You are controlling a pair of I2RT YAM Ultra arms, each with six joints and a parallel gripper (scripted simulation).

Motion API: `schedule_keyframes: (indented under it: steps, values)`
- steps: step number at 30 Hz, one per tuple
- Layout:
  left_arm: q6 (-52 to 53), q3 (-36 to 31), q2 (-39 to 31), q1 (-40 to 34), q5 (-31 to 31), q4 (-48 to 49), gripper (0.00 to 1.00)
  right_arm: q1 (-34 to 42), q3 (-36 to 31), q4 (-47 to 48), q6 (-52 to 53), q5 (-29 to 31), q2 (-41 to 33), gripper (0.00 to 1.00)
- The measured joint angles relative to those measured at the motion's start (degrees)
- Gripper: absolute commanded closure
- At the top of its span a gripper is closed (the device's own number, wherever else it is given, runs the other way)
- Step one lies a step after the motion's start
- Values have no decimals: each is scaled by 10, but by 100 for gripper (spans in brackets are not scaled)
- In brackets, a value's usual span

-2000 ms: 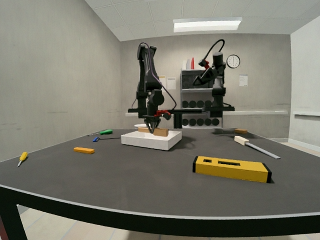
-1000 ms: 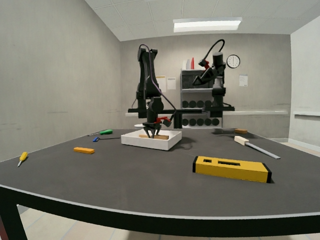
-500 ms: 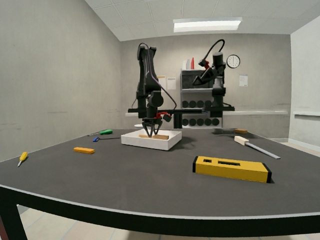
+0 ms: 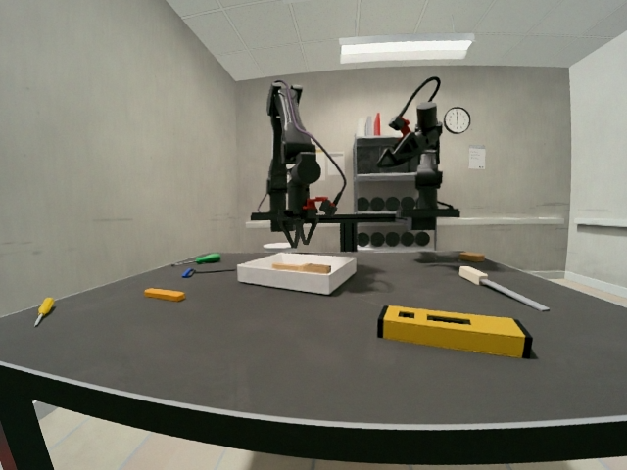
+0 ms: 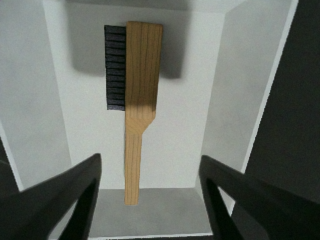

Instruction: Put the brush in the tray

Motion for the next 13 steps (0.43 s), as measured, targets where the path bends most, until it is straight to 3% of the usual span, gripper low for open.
schedule_keyframes:
  steps: [13]
  values:
    - [0, 0, 0, 0, 0, 0, 0, -1, 0, -9, 0, 0, 0, 35]
